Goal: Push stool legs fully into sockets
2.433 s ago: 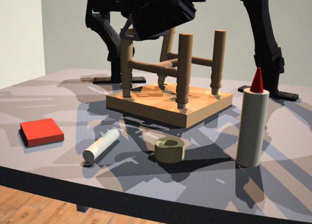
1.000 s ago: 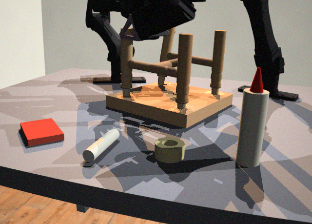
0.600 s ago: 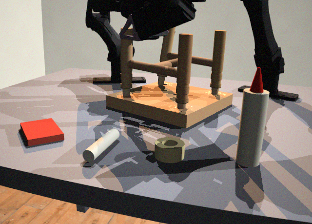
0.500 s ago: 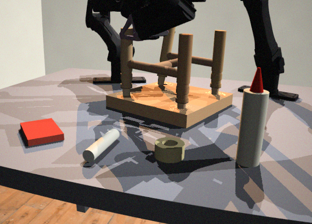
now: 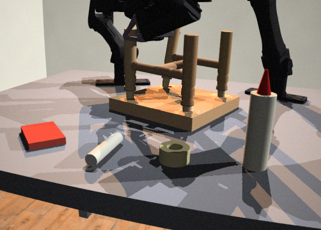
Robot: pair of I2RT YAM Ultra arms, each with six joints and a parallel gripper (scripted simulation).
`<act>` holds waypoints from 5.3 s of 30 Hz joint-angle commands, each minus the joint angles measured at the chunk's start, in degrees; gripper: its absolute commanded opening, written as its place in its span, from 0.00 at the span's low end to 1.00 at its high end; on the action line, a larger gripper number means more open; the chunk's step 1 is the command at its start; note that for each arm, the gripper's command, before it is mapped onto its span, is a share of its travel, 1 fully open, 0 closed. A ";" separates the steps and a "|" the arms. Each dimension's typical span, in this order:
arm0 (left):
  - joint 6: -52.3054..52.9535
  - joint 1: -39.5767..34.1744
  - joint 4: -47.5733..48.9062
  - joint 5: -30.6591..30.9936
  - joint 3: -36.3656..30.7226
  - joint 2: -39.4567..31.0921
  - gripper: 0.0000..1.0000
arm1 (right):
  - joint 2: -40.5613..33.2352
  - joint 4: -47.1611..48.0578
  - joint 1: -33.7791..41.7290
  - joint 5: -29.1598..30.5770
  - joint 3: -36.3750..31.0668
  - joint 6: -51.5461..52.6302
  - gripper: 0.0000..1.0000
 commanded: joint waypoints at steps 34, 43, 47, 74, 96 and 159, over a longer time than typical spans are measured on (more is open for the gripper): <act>-2.26 -3.04 -6.84 7.85 -2.14 -2.65 0.28 | -0.65 1.42 -4.68 10.86 2.02 0.12 0.28; -2.44 -3.06 -7.01 8.04 -2.18 -2.81 0.28 | 0.34 2.19 -9.24 6.65 2.10 -1.71 0.28; -2.53 -2.95 -6.91 8.07 -2.20 -2.84 0.28 | 0.91 2.44 -11.41 4.05 2.09 -2.31 0.28; -1.84 -0.26 2.66 -0.34 -0.01 -0.49 0.28 | 4.46 -2.52 -19.01 -22.67 2.55 -1.72 0.28; -2.44 -1.71 -1.04 3.22 -1.40 -1.70 0.28 | 5.09 -0.47 -20.85 -17.86 3.65 -1.55 0.28; -2.15 -0.03 3.52 -0.20 1.51 -0.30 0.28 | 2.36 -12.48 -23.95 -28.76 7.56 -5.37 0.69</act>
